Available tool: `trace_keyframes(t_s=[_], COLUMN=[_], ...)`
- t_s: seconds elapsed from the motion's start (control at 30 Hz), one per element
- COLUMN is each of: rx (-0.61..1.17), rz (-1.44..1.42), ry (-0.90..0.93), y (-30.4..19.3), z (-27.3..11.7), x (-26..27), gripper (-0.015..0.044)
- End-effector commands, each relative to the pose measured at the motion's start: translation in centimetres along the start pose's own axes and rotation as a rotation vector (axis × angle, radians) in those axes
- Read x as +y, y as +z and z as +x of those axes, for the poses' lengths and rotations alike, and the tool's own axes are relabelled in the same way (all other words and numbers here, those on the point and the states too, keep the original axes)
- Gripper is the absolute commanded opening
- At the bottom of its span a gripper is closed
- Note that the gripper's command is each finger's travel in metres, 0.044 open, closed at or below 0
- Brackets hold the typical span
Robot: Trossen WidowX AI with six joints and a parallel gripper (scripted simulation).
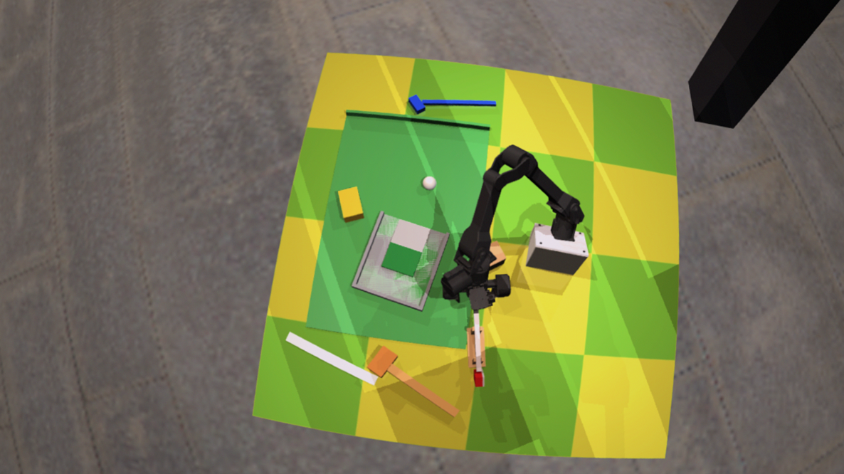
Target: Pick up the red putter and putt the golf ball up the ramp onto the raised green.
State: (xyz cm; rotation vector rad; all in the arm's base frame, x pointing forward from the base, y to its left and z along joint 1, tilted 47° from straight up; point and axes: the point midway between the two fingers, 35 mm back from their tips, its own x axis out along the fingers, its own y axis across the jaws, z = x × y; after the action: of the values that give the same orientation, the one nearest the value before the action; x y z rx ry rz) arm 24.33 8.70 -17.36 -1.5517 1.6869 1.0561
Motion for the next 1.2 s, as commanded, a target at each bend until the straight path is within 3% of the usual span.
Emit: trace_keyframes(t_s=[0.0, 0.67, 1.17], rx=[0.005, 0.007, 0.001], rz=[-0.007, -0.007, -0.001], ry=[0.000, 0.000, -0.001], y=[-0.2, -0.9, -0.7], z=[0.6, 2.8, 2.5], x=[0.1, 0.2, 0.0], gripper=[0.0440, 0.0440, 0.0046])
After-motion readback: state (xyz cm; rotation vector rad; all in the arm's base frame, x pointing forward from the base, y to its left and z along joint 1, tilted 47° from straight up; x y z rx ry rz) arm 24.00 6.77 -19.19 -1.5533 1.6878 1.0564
